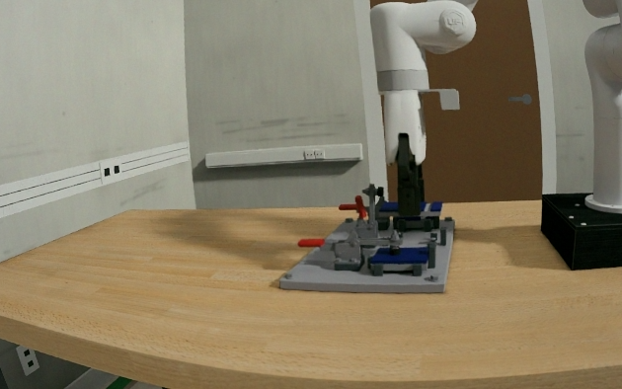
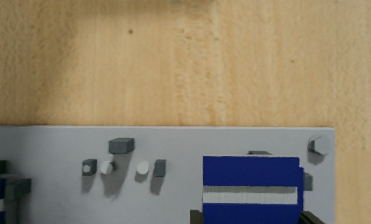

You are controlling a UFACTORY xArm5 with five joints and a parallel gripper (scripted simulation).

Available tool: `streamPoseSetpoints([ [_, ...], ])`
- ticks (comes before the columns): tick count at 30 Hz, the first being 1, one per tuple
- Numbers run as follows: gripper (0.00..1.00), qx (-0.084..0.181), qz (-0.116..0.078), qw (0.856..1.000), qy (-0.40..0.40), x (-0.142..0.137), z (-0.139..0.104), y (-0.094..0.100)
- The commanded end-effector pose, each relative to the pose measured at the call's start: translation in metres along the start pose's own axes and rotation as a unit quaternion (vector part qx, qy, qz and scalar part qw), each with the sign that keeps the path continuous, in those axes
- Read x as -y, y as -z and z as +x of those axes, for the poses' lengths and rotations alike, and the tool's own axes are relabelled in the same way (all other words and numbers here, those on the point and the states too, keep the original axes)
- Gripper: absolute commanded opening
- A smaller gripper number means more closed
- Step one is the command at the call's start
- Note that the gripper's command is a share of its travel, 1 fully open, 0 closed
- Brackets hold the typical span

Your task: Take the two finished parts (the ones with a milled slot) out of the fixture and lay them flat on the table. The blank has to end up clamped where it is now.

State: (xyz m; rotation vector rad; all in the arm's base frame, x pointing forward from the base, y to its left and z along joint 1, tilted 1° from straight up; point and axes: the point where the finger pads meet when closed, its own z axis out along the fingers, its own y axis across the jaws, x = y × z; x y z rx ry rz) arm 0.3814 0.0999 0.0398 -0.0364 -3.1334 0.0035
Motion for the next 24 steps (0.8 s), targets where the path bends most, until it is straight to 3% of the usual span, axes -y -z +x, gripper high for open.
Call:
streamPoseSetpoints([
  [1, 0.00, 0.002, -0.001, 1.000, 0.000, -0.018, -0.002, 0.001],
  [24, 0.00, 0.003, -0.001, 1.000, 0.000, -0.111, -0.002, 0.003],
])
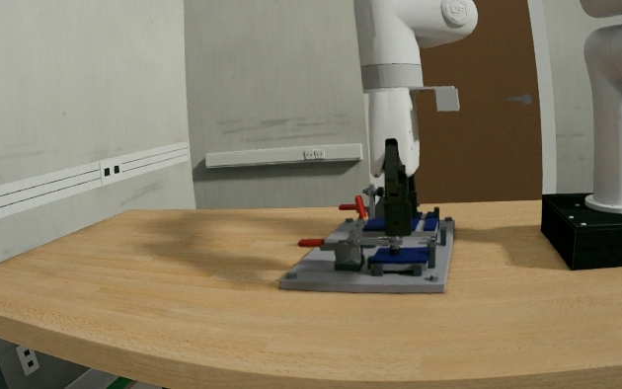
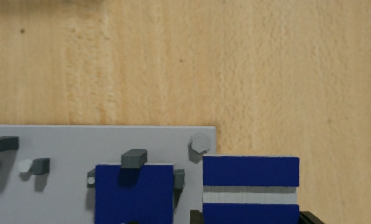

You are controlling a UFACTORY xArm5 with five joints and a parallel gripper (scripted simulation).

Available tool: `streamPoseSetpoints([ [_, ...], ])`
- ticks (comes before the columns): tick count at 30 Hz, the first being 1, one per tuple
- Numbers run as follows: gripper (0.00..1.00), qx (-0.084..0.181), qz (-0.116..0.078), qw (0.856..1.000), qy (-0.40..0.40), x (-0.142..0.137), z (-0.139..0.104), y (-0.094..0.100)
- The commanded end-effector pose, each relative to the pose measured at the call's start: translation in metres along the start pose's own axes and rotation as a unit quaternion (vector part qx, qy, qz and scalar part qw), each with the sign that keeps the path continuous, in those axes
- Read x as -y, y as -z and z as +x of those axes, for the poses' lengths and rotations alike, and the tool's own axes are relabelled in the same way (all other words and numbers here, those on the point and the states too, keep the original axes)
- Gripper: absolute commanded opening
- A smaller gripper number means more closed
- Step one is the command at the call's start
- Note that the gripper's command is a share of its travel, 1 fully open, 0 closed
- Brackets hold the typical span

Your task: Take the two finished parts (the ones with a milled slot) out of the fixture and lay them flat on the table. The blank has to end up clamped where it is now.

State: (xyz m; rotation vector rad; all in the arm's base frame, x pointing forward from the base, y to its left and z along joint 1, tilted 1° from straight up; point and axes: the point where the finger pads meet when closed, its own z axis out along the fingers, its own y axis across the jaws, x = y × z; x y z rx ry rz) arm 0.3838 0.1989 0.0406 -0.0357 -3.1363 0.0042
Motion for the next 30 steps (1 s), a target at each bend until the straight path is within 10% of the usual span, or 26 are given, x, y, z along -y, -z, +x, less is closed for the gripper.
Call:
streamPoseSetpoints([
  [1, 0.00, 0.002, -0.001, 1.000, 0.000, -0.015, -0.002, 0.002],
  [30, 0.00, 0.002, -0.001, 1.000, 0.000, -0.044, -0.002, 0.002],
])
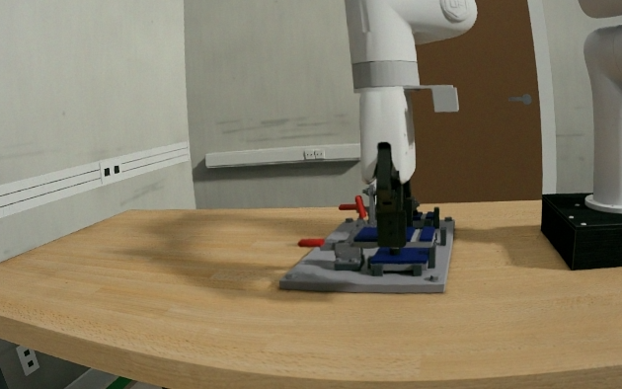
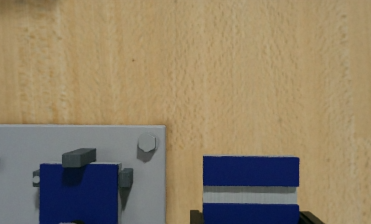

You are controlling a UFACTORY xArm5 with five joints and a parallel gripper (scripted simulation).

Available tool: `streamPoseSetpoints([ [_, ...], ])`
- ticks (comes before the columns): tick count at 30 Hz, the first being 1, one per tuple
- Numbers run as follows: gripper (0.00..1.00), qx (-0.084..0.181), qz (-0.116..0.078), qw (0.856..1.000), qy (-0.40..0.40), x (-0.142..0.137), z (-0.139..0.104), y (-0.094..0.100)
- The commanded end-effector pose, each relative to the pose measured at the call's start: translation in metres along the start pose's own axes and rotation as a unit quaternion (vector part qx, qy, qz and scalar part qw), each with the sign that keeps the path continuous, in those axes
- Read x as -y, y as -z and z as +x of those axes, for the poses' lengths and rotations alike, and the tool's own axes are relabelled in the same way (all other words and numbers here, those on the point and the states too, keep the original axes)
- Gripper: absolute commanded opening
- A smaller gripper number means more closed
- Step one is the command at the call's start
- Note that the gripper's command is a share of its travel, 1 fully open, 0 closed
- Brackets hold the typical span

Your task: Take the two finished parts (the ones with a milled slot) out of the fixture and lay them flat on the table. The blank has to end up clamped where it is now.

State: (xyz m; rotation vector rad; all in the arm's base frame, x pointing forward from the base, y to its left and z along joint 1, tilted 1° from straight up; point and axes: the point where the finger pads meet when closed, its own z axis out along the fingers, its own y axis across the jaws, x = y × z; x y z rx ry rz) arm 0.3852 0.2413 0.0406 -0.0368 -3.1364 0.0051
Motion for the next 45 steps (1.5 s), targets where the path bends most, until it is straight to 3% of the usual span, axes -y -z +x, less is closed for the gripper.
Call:
streamPoseSetpoints([
  [1, 0.00, 0.002, -0.001, 1.000, 0.000, -0.001, -0.001, 0.002],
  [29, 0.00, 0.002, -0.001, 1.000, 0.000, -0.001, -0.001, 0.000],
  [45, 0.00, 0.002, -0.001, 1.000, 0.000, -0.002, -0.001, -0.021],
])
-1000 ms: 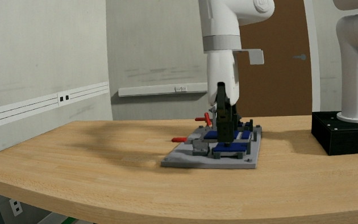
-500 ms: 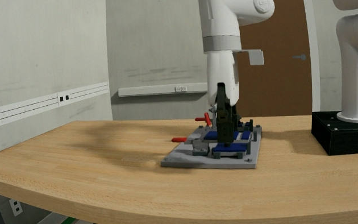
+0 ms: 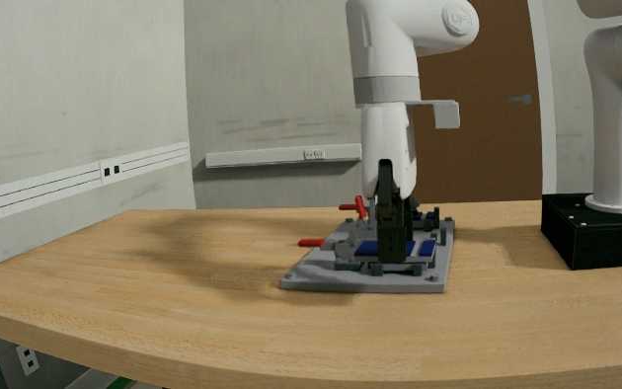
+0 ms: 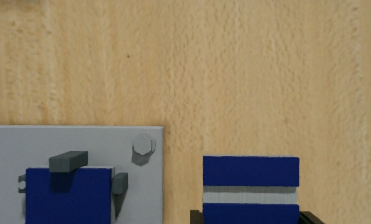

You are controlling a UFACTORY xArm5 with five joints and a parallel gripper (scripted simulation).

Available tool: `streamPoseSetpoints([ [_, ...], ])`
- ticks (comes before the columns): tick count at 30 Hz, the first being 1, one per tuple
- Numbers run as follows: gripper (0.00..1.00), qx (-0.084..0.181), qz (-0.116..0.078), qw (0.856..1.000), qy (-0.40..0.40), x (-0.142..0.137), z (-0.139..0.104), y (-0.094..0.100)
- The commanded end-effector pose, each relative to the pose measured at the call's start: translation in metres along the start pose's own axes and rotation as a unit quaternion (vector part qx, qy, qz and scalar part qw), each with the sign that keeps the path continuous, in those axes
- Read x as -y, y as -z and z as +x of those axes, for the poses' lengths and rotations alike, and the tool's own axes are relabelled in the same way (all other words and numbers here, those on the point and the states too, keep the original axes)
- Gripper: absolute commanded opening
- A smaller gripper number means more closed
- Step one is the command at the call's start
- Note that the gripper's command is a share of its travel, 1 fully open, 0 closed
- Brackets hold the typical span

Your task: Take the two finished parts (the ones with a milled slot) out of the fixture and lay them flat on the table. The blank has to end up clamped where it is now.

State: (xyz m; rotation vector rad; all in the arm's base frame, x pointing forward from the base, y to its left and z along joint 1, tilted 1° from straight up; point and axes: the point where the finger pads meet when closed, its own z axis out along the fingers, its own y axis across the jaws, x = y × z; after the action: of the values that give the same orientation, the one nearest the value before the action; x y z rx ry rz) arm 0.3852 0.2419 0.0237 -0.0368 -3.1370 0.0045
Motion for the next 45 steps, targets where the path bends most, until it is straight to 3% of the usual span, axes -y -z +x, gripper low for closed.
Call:
streamPoseSetpoints([
  [1, 0.00, 0.002, -0.001, 1.000, 0.000, -0.001, -0.001, -0.006],
  [25, 0.00, 0.002, -0.001, 1.000, 0.000, -0.002, -0.001, -0.056],
  [45, 0.00, 0.002, -0.001, 1.000, 0.000, -0.002, -0.001, -0.064],
])
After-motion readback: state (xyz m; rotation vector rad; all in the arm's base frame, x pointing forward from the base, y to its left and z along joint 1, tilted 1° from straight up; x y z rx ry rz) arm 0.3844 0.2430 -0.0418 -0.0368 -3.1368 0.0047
